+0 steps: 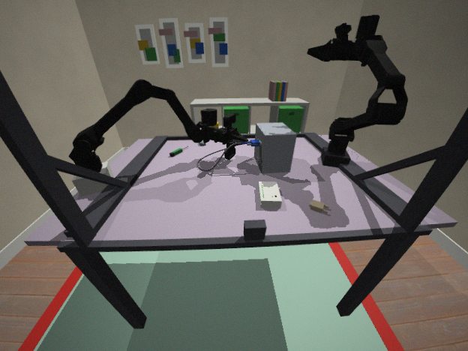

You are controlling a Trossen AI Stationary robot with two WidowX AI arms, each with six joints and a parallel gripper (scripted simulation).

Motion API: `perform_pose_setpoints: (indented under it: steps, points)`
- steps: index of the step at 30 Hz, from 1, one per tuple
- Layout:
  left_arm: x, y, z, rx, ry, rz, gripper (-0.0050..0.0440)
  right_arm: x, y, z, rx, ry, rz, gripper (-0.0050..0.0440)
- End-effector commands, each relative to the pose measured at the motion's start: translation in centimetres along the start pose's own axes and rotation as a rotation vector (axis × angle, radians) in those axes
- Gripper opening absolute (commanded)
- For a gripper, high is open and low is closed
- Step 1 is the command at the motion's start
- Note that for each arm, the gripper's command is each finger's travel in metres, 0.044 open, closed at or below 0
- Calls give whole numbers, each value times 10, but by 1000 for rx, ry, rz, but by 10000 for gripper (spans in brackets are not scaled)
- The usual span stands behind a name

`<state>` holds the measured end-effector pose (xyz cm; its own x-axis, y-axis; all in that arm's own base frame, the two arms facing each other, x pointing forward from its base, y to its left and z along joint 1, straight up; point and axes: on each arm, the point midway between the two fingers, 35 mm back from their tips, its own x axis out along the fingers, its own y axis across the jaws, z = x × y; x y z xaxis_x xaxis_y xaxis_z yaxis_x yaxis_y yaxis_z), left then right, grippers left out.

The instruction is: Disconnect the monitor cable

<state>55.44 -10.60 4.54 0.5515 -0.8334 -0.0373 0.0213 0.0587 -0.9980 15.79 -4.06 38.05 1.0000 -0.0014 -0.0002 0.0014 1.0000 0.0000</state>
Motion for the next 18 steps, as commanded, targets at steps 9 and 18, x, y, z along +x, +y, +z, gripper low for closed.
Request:
perform_pose_setpoints:
  steps: [9,18]
  points:
    - [1,-12,3,-9,5,-43,120,0,1,3,-6,-1,1,440]
    - [1,-12,3,-9,5,-43,288,0,1,3,-6,-1,1,440]
